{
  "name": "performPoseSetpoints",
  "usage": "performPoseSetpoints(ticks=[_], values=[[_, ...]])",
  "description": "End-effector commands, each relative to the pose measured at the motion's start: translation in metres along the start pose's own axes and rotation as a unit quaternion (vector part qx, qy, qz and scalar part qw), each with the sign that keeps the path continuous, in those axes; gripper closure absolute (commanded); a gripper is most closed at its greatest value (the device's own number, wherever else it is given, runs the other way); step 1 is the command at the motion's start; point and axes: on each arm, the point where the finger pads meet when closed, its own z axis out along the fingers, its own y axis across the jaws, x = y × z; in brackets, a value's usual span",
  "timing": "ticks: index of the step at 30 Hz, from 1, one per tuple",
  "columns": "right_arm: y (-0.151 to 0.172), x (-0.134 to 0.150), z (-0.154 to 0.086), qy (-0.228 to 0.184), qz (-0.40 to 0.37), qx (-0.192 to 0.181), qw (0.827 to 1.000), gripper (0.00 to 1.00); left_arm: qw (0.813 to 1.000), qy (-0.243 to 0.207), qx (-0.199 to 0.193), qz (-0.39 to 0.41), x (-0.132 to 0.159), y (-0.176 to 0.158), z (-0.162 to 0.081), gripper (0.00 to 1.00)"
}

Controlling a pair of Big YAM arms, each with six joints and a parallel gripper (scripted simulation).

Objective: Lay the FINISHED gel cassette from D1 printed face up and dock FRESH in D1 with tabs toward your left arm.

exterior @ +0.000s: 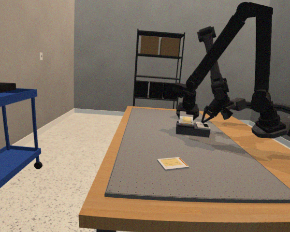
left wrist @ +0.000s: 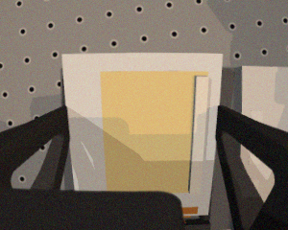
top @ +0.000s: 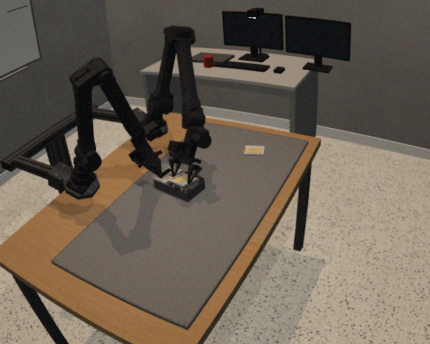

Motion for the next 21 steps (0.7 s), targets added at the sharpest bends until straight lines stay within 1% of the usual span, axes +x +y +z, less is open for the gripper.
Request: performPoseSetpoints(ticks=[1, 21], values=[[0.0414, -0.0379, 0.0198, -0.037, -0.039, -0.042, 0.998, 1.0, 1.0, 0.002, 0.001, -0.002, 0.0073, 0.0006, 0.0045, 1.0], [0.0414, -0.0379, 0.0198, -0.037, -0.039, -0.042, 0.998, 1.0, 1.0, 0.001, -0.001, -0.002, 0.0061, 0.0031, 0.0038, 1.0]])
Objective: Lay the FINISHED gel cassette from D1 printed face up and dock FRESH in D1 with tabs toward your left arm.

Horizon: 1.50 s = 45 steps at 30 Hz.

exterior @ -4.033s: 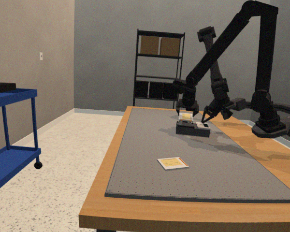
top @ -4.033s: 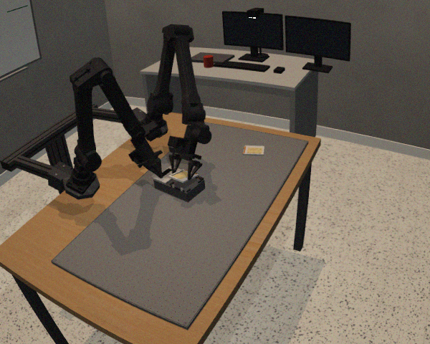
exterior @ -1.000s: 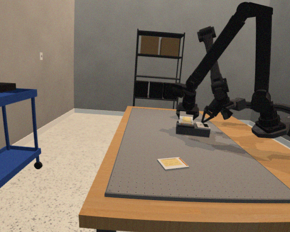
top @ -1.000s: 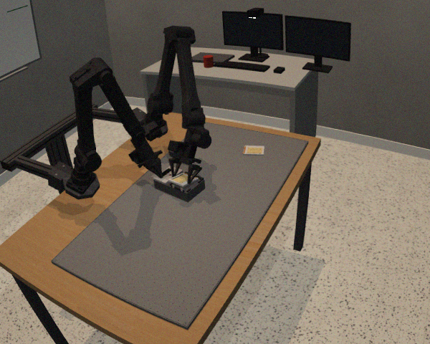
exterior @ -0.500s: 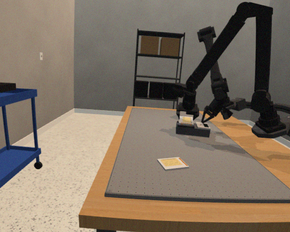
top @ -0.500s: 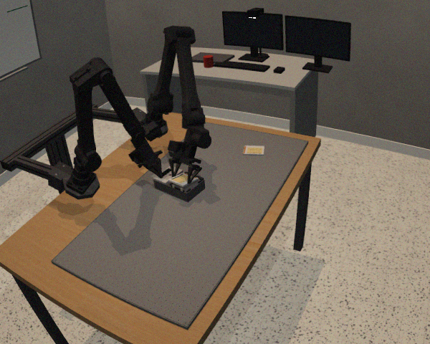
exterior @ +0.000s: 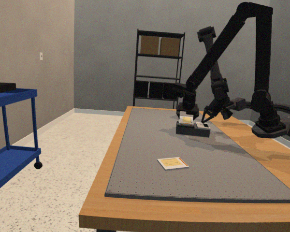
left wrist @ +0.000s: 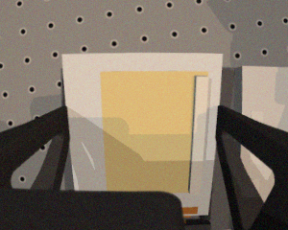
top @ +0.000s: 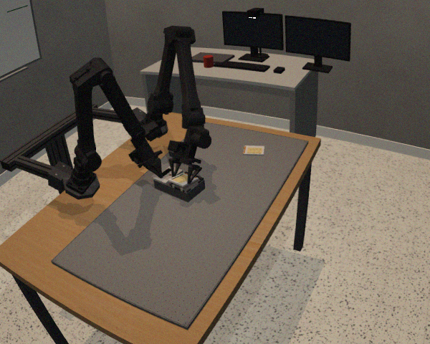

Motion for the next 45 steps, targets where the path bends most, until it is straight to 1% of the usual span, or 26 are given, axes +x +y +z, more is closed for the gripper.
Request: performPoseSetpoints(ticks=[1, 45], values=[[0.0414, -0.0379, 0.0198, -0.037, -0.039, -0.042, 0.998, 1.0, 1.0, 0.001, 0.0, -0.002, 0.0061, 0.003, 0.0038, 1.0], [0.0414, -0.0379, 0.0198, -0.037, -0.039, -0.042, 0.998, 1.0, 1.0, -0.001, -0.005, -0.001, 0.0025, 0.0099, 0.0015, 1.0]])
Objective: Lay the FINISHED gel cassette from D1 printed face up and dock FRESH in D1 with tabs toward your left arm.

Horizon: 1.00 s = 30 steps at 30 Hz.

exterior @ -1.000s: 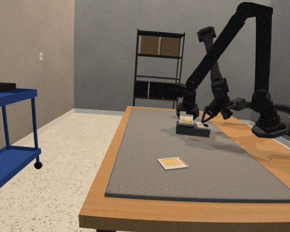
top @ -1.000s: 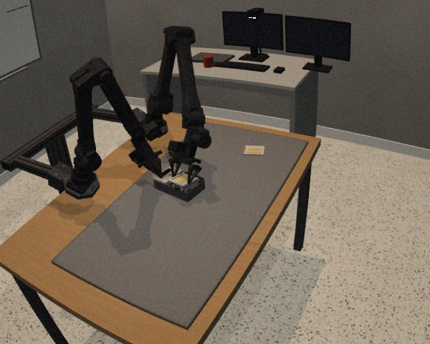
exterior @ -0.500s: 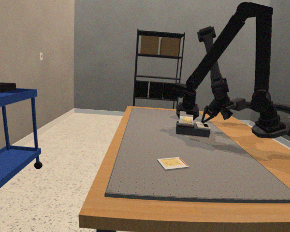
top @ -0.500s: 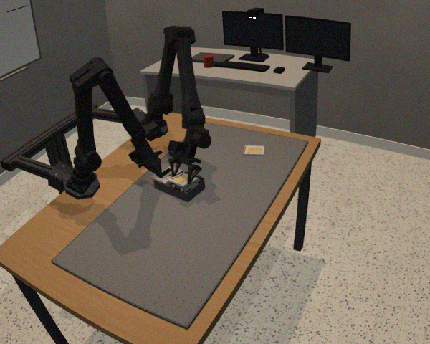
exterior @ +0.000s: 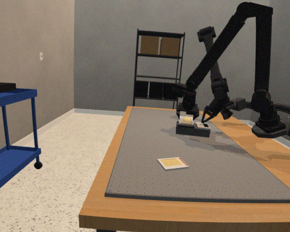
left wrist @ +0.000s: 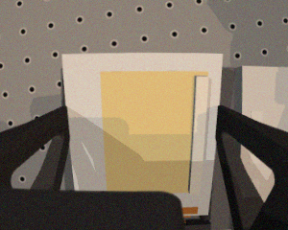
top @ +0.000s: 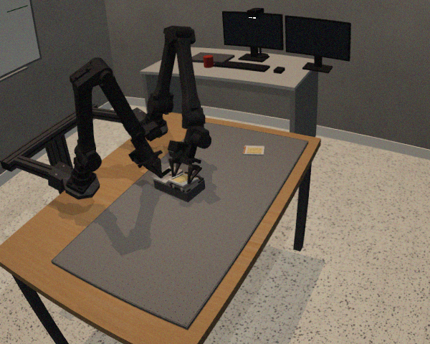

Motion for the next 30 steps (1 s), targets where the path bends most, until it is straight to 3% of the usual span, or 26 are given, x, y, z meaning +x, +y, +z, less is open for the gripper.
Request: performPoseSetpoints(ticks=[1, 30], values=[[0.0414, -0.0379, 0.0198, -0.037, -0.039, -0.042, 0.998, 1.0, 1.0, -0.001, -0.005, -0.001, 0.0025, 0.0099, 0.0016, 1.0], [0.0414, -0.0379, 0.0198, -0.037, -0.039, -0.042, 0.998, 1.0, 1.0, -0.001, -0.007, 0.0, 0.0013, 0.0122, 0.0008, 1.0]])
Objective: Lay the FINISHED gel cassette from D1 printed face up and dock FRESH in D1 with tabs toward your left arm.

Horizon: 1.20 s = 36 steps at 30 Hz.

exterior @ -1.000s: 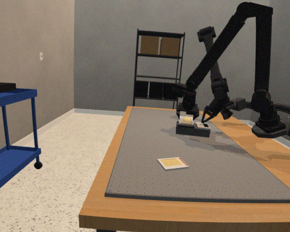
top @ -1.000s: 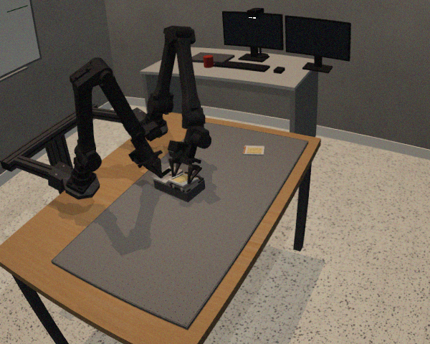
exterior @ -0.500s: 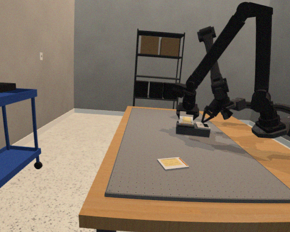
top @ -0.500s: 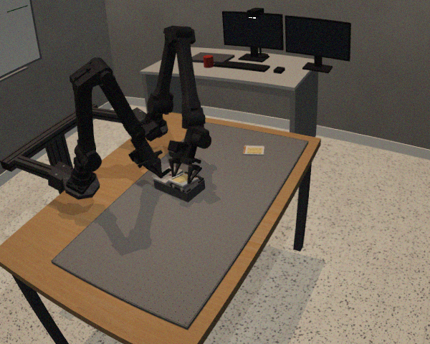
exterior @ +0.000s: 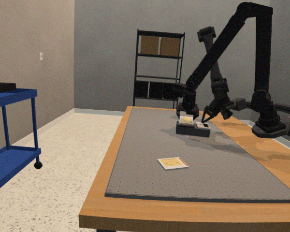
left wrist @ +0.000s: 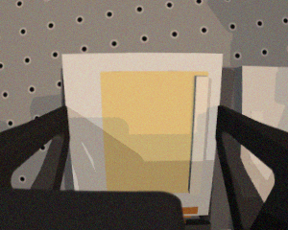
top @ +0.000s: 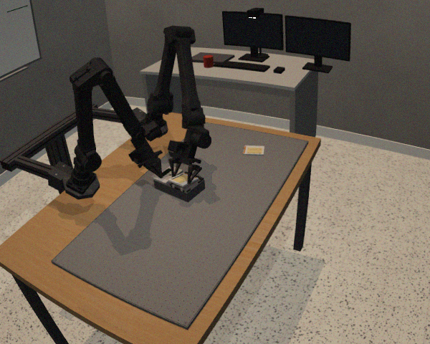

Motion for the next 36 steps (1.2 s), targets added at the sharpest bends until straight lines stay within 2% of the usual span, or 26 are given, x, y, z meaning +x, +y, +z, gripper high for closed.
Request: performPoseSetpoints(ticks=[1, 36], values=[[0.0414, -0.0379, 0.0198, -0.037, -0.039, -0.042, 0.998, 1.0, 1.0, -0.002, -0.008, 0.0, 0.0007, 0.0134, 0.0005, 1.0], [0.0414, -0.0379, 0.0198, -0.037, -0.039, -0.042, 0.998, 1.0, 1.0, -0.003, -0.01, 0.001, -0.0011, 0.0169, -0.0007, 1.0]])
